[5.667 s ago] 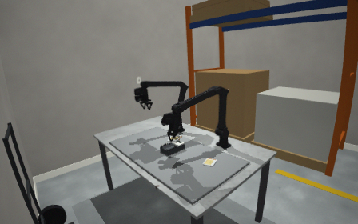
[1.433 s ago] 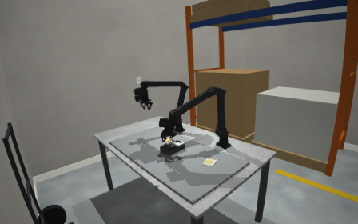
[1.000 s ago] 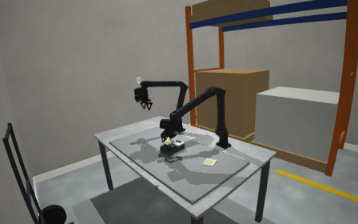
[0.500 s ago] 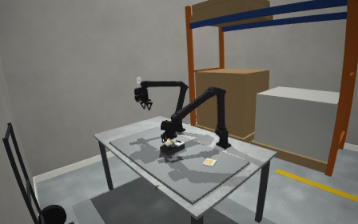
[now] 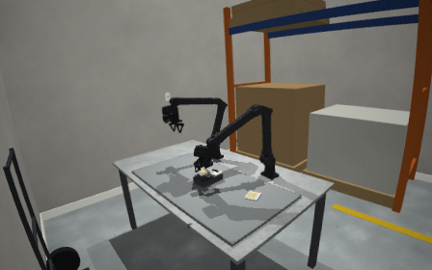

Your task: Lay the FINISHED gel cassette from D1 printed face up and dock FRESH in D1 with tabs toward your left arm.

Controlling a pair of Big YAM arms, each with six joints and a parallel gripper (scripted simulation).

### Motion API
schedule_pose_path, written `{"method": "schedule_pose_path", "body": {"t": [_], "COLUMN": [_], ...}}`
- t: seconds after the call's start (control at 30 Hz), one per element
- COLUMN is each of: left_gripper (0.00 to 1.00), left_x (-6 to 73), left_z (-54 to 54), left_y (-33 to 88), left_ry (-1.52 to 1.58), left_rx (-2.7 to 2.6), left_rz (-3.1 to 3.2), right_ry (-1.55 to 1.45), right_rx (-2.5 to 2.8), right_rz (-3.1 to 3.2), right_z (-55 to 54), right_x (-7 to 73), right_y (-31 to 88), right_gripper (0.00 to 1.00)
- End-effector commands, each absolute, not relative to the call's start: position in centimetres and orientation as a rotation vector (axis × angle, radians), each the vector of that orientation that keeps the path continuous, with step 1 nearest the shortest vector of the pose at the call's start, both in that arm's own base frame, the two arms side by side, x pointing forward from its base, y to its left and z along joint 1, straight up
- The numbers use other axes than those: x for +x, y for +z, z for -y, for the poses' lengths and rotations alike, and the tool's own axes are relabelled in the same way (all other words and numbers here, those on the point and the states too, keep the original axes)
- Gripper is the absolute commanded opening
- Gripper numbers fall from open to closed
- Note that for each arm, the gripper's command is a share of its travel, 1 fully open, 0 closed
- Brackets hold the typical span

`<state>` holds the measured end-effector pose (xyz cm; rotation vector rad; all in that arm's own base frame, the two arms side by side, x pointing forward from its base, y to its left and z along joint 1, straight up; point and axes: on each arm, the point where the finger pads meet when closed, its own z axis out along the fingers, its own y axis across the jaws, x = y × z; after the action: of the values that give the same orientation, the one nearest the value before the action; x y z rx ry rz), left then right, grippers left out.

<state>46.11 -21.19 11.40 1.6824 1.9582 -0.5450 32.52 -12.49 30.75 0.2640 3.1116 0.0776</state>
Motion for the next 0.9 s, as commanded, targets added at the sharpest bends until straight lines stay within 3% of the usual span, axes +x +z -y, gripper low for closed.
{"method": "schedule_pose_path", "body": {"t": [0.0,0.87], "left_gripper": [0.00,0.00], "left_x": [46.29,46.12], "left_z": [20.90,20.99], "left_y": [10.02,9.22], "left_ry": [-0.554,-0.563], "left_rx": [1.682,1.683], "left_rz": [-1.967,-1.978], "right_ry": [0.073,0.073], "right_rx": [0.252,0.252], "right_rz": [-3.095,-3.095], "right_z": [12.94,12.94], "right_x": [33.48,33.48], "right_y": [32.57,32.57], "right_gripper": [1.00,1.00]}}
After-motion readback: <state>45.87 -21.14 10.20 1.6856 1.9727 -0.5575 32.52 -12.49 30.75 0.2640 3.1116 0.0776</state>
